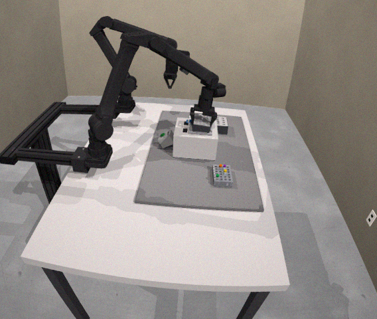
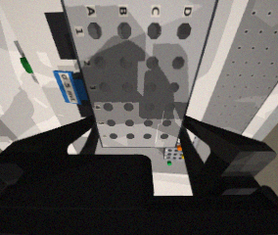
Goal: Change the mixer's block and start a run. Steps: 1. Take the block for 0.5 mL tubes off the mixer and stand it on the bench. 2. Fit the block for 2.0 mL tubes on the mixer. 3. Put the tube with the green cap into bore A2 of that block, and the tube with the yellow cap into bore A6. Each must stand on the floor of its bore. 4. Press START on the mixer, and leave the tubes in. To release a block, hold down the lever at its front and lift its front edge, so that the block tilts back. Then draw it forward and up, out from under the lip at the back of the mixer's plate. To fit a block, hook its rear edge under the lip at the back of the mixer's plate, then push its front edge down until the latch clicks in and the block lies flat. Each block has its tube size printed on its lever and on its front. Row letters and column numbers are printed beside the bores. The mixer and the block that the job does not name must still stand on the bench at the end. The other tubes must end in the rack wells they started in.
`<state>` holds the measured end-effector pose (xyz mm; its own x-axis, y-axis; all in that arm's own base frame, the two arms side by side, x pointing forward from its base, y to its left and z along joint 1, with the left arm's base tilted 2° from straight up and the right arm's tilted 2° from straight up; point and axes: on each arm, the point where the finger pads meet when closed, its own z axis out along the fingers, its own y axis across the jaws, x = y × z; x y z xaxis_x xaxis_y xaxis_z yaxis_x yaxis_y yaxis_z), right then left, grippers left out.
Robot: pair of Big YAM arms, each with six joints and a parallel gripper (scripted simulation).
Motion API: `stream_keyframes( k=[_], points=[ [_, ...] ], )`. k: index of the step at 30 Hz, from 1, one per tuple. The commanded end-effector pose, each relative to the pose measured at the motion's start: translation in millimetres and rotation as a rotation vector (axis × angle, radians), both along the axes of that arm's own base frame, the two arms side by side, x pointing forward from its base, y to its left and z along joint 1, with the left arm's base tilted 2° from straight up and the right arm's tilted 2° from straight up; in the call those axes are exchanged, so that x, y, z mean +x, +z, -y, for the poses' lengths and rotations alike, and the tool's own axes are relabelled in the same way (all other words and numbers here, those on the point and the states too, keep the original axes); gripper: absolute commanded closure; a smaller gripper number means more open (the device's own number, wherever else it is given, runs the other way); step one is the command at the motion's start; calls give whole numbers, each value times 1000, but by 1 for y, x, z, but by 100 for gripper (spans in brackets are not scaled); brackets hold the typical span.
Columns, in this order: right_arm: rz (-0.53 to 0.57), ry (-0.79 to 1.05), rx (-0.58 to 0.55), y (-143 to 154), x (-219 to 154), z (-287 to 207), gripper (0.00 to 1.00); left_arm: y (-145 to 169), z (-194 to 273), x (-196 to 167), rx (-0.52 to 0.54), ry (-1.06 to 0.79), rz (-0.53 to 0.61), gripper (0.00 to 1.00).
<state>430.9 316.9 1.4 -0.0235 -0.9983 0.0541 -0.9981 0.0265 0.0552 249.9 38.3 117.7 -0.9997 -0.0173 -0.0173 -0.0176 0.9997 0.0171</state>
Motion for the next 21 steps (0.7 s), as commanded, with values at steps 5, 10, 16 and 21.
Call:
stream_keyframes(
  k=[5, 10, 16, 21],
  points=[
    [-29, 42, -15, -5, -9, -5, 100, 10, 1, 9, 4, -13, 33, 100],
    [-26, 41, -13, 1, -8, -6, 100, 17, 0, 16, 7, -13, 53, 100],
    [8, 29, 11, 25, 1, -13, 100, 24, -1, 22, 10, -13, 70, 100],
    [23, 17, 21, 35, 4, -15, 100, 25, -2, 23, 10, -13, 72, 100]
  ],
)
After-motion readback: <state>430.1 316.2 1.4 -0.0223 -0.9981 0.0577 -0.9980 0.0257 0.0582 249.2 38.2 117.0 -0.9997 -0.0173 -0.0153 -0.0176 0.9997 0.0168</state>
